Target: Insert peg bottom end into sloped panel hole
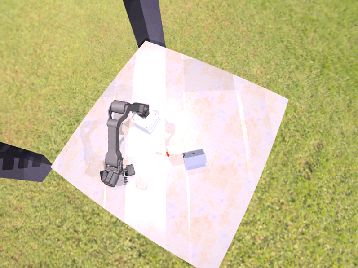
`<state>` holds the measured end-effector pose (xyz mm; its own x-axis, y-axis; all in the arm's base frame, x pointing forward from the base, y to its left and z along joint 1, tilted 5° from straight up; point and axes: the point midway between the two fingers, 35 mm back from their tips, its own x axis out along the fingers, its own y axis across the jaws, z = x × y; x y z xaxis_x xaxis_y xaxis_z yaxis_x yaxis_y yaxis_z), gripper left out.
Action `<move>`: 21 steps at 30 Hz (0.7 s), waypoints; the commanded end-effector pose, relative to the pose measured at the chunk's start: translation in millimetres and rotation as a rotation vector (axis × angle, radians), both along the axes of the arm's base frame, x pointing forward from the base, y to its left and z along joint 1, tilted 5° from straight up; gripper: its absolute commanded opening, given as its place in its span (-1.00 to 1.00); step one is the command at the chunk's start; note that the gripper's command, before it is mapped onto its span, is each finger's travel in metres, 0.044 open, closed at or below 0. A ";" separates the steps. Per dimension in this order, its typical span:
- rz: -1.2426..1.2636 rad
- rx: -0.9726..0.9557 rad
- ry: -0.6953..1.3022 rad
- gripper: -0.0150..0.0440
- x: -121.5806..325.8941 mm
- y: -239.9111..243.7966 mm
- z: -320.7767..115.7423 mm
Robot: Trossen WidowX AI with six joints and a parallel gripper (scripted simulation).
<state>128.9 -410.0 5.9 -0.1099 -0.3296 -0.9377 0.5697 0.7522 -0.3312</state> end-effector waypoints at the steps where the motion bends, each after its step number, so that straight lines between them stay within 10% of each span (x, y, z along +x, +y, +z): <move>1: 0.056 0.026 -0.010 1.00 17.6 14.6 1.5; 21: 0.336 0.158 -0.043 1.00 97.1 104.0 8.7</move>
